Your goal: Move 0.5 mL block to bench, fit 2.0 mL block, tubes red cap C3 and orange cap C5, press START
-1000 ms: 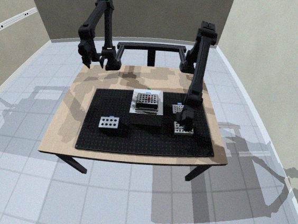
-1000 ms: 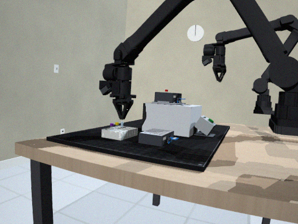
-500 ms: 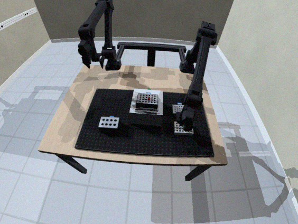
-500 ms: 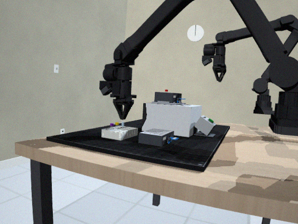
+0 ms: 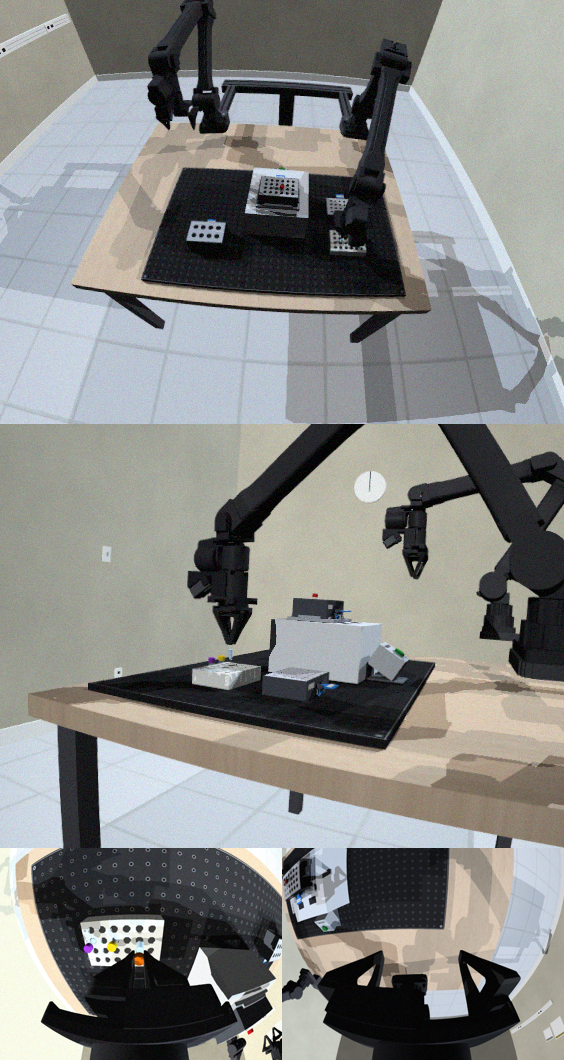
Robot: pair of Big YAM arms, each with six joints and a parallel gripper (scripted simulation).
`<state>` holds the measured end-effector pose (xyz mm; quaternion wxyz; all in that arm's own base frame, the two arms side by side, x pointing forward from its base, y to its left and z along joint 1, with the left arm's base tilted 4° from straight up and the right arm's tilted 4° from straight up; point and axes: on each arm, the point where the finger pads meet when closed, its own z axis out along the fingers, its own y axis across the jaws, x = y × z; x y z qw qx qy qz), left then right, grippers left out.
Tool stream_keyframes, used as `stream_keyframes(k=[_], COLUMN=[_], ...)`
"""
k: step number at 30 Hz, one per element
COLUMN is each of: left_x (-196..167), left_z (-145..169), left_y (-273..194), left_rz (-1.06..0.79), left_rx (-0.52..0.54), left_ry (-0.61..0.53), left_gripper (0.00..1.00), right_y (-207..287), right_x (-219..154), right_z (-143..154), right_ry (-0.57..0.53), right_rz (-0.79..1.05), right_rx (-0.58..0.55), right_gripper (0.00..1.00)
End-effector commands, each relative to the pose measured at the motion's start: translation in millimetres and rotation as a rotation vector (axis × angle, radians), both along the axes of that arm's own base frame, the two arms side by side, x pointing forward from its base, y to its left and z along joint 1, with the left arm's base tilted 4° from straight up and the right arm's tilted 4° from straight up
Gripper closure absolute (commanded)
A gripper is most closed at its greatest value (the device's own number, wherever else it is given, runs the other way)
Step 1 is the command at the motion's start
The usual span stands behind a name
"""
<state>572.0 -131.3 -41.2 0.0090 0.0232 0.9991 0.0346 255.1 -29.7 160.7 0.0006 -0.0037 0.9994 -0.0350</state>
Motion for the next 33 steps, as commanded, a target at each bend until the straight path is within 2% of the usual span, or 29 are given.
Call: stream_keyframes(k=[1, 11, 17, 26, 33], left_x=[10, -10, -4, 15, 18], left_z=[8, -19, -10, 21, 26], left_y=[-9, -4, -5, -10, -11], left_rz=[-0.012, -0.010, -0.010, 0.002, 0.002], left_rx=[-0.009, 0.007, 0.003, -0.013, -0.016], left_ry=[-0.023, 0.040, 0.025, -0.038, -0.049], left_gripper=[0.91, 0.91, 0.91, 0.91, 0.91], right_y=[-5, -5, -4, -3, -3], right_x=[28, 26, 20, 9, 7], right_z=[32, 24, 22, 10, 6], right_ry=[-0.098, -0.072, -0.073, -0.046, -0.022], right_rz=[-0.011, -0.011, -0.011, -0.011, -0.011], right_rx=[-0.007, -0.004, -0.004, -0.002, -0.001], right_gripper=[0.00, 0.00, 0.00, 0.00, 0.00])
